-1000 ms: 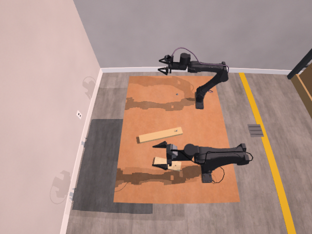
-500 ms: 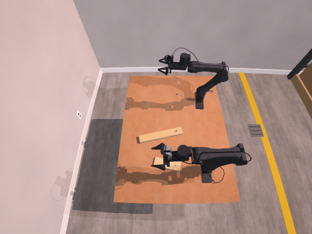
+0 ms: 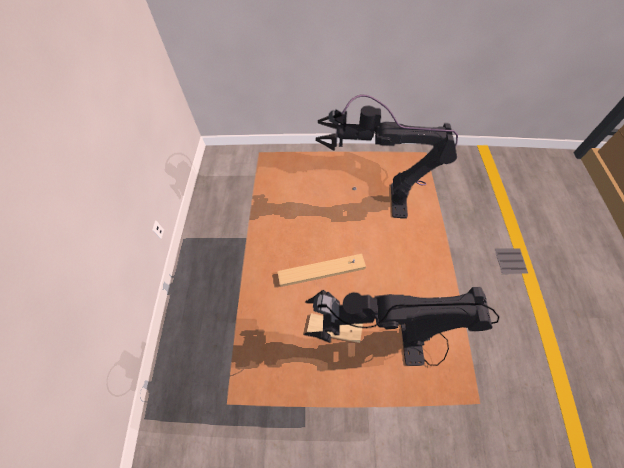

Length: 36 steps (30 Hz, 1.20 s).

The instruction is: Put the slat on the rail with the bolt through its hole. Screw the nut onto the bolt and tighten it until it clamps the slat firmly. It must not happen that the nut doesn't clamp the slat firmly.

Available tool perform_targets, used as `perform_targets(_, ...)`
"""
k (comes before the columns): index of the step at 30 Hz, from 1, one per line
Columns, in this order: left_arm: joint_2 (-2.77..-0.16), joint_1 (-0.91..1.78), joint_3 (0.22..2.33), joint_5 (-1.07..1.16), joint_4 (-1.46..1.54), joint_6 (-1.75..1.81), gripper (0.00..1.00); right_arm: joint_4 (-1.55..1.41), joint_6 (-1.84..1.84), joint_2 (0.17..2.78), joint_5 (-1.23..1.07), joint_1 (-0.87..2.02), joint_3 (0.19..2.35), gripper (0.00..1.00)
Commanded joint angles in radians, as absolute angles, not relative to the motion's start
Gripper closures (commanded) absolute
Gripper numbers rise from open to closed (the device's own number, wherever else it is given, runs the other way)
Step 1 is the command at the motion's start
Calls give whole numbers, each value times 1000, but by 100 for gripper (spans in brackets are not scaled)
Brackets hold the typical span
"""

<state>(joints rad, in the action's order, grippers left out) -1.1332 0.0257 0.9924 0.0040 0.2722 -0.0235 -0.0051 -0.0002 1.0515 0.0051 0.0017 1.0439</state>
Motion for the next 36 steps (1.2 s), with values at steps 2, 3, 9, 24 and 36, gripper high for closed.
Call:
perform_targets(2,-1151,41,978,-6,349,-38,0,5,0,1045,0,0,1052,0)
perform_targets(3,-1154,43,976,-6,361,-39,0,5,0,1045,0,0,1052,0)
perform_targets(9,-1175,50,962,-6,431,-45,0,5,0,1045,0,0,1052,0)
perform_targets(24,-1222,67,934,-7,589,-59,0,5,0,1045,0,0,1052,0)
perform_targets(36,-1260,80,910,-7,716,-70,0,5,0,1045,0,0,1052,0)
